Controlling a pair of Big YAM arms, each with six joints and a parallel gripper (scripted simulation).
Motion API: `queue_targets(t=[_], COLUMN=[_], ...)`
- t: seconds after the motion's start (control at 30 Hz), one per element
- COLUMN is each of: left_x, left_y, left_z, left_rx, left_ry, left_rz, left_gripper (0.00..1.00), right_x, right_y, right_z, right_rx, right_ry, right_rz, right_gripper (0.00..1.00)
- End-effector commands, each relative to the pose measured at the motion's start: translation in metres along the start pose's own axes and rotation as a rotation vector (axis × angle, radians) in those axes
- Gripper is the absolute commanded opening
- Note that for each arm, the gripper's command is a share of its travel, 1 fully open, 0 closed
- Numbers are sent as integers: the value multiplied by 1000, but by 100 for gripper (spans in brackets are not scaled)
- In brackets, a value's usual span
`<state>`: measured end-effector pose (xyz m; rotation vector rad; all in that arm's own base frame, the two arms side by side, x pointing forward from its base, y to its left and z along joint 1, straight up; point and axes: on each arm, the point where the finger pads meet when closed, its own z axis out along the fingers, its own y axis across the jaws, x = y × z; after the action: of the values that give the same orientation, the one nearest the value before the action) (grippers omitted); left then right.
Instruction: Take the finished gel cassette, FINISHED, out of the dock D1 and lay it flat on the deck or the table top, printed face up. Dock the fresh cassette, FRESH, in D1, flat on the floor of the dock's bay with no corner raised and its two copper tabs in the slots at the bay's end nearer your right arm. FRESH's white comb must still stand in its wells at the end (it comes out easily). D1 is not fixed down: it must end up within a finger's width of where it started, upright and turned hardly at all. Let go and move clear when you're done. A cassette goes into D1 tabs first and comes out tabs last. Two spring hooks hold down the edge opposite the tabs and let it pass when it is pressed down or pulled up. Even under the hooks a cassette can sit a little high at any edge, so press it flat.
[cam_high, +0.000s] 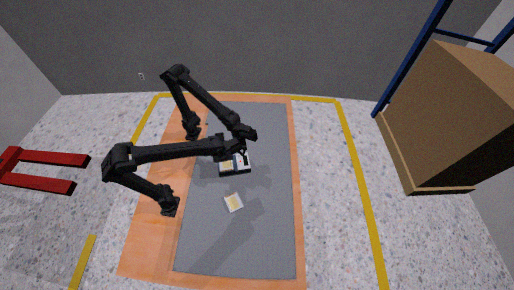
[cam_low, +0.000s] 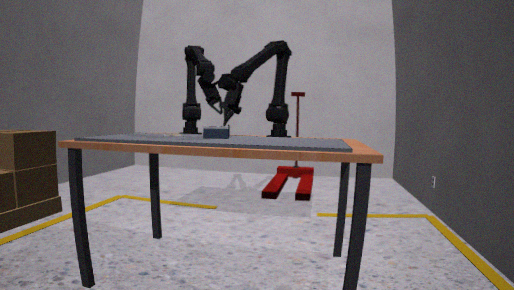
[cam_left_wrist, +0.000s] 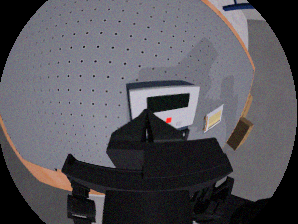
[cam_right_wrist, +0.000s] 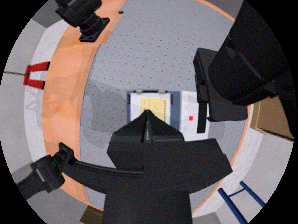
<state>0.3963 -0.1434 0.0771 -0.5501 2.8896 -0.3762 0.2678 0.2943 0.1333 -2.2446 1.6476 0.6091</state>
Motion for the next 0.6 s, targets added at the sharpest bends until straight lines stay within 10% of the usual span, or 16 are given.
queue_targets(t=[0.0,0.57], left_x=[29,29], left_y=[38,38], left_z=[44,44], left_rx=[-97,-97], left_ry=[99,99], left_rz=[-31,-31], left_gripper=[0,0], right_x=[-10,-13], right_y=[-20,-23], right_z=[-14,-17], right_rx=[31,40], right_ry=[-13,-16], right_rz=[-24,-28], right_gripper=[0,0])
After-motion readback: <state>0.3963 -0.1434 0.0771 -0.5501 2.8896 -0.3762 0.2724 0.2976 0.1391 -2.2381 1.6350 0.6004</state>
